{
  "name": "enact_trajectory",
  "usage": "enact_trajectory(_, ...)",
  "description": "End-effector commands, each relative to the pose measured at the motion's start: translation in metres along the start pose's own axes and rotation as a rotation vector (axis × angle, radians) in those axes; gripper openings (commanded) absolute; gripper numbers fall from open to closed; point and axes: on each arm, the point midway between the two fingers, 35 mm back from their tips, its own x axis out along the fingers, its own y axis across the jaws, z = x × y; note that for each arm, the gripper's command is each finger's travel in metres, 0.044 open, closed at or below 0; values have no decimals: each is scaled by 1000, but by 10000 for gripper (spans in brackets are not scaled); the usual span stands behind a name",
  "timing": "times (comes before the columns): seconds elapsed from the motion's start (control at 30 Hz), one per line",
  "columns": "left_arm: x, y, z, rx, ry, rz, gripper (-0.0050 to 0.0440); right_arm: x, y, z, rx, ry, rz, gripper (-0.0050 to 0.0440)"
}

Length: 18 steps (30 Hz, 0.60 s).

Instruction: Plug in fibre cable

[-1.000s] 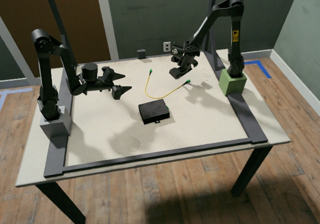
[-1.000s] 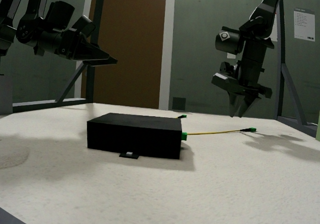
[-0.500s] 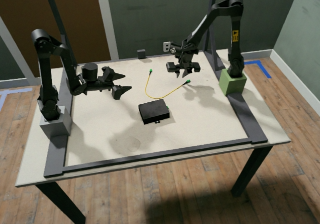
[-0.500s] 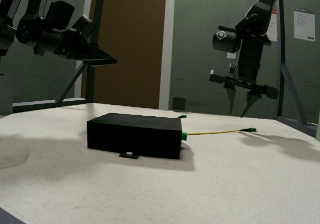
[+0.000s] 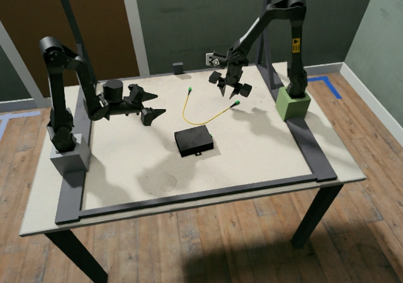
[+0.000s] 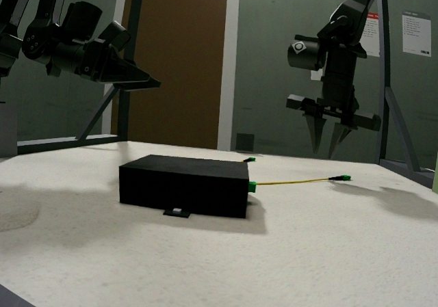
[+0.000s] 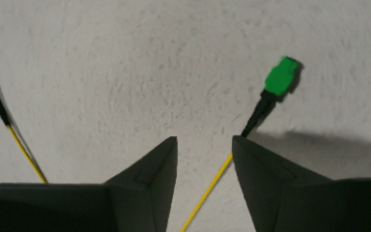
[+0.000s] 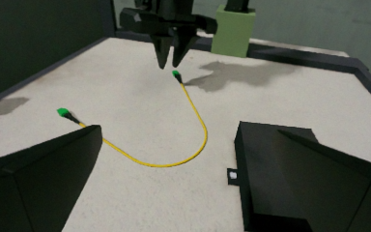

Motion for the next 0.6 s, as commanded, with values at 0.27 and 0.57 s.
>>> enact_trajectory(0.27,12,-33,14,401,-50,-152,146,0,1,6,3,-18,2,440)
enact_trajectory(0.57,14,-35,17,409,-56,-154,146,0,1,6,3,-18,2,440)
